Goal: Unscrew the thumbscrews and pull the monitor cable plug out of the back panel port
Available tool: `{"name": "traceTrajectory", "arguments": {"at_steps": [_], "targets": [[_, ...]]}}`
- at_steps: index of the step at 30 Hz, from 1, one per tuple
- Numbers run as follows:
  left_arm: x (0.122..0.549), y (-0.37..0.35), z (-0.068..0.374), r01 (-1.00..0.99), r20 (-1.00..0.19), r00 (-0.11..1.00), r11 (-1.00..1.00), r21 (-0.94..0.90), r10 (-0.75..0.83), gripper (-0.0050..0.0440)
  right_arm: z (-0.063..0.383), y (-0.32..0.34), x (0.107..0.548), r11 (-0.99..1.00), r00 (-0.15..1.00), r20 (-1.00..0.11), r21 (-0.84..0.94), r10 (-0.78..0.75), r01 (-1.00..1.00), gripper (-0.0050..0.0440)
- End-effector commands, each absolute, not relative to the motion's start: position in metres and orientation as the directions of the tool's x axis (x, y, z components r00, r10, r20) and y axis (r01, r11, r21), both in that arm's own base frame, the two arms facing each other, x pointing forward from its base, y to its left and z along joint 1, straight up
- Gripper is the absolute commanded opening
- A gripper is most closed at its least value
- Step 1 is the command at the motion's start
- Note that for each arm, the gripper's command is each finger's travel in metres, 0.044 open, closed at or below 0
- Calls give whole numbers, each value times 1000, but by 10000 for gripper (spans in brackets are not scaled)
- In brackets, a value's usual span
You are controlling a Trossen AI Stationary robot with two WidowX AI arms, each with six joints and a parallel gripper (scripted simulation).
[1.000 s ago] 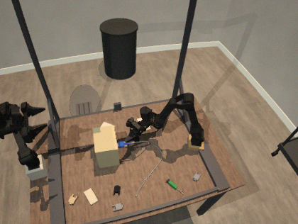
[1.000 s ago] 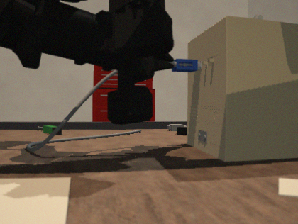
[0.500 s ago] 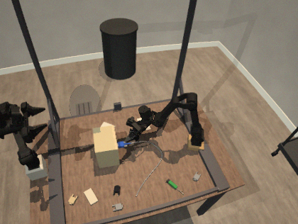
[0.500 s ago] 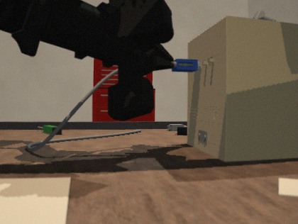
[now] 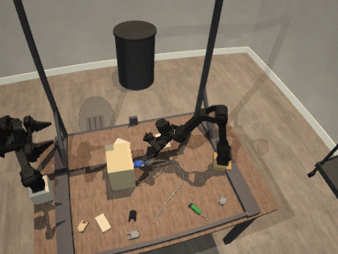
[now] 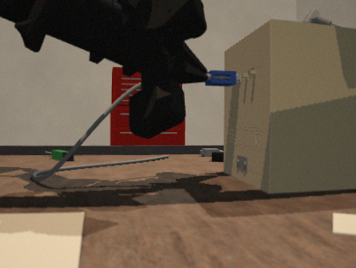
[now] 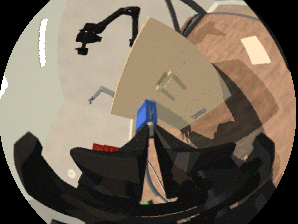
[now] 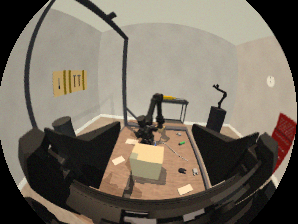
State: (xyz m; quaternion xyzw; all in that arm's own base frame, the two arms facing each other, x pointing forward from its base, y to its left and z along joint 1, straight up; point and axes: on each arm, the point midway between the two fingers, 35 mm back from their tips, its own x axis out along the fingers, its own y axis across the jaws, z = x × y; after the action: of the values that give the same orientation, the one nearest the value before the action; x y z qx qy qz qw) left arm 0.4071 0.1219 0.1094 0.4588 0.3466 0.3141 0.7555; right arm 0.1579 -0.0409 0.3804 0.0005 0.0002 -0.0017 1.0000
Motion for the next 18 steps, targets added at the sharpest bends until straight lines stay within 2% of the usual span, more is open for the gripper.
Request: {"name": "traceTrajectory", "arguments": {"at_steps": [1, 18], "targets": [[408, 123, 119, -196, -252, 574, 430, 881, 779, 0, 384, -39, 158, 1000, 1000, 1, -6, 0, 0, 440], [407, 124, 122, -241, -323, 591, 544, 804, 739, 0, 384, -39, 158, 1000, 1000, 1, -6, 0, 0, 440]]}}
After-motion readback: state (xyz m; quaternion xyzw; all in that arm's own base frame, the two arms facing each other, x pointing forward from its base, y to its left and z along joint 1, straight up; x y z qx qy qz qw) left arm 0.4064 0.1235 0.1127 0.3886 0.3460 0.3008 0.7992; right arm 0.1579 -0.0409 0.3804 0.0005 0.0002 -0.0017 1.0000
